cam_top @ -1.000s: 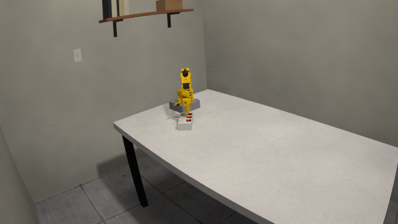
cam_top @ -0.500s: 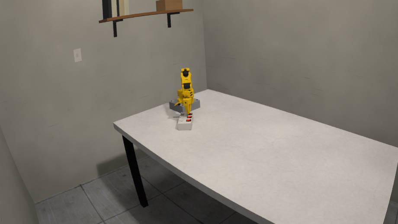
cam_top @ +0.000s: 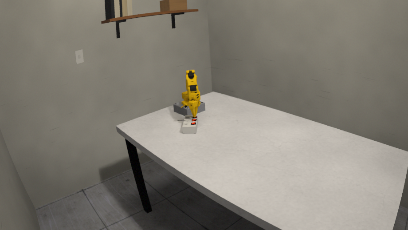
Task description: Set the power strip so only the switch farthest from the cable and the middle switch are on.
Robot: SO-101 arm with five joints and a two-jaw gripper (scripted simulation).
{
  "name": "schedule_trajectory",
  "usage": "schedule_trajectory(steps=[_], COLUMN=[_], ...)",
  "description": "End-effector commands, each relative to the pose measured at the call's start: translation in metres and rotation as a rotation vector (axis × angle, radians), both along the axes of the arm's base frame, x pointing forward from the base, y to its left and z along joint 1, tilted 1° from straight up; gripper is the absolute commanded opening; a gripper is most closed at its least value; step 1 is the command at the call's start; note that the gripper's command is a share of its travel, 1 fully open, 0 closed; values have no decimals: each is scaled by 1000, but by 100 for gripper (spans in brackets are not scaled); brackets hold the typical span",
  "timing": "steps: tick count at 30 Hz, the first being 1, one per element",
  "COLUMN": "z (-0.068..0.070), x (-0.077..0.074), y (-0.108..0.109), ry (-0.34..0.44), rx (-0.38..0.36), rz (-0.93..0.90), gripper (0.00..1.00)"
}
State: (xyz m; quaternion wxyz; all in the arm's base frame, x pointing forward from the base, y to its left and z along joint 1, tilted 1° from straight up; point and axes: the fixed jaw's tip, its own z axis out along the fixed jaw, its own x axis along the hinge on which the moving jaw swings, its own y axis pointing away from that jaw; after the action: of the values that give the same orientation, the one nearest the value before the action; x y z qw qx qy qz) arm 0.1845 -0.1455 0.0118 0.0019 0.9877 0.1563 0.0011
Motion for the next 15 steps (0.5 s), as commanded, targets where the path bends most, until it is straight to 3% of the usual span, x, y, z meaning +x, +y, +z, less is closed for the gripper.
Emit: schedule_trajectory(steps=[1, 15], z=[3, 5], x=[1, 6], y=[3, 16], ry=[-4, -5], rx=[-2, 0], rz=[-17, -231], gripper=[0, 0])
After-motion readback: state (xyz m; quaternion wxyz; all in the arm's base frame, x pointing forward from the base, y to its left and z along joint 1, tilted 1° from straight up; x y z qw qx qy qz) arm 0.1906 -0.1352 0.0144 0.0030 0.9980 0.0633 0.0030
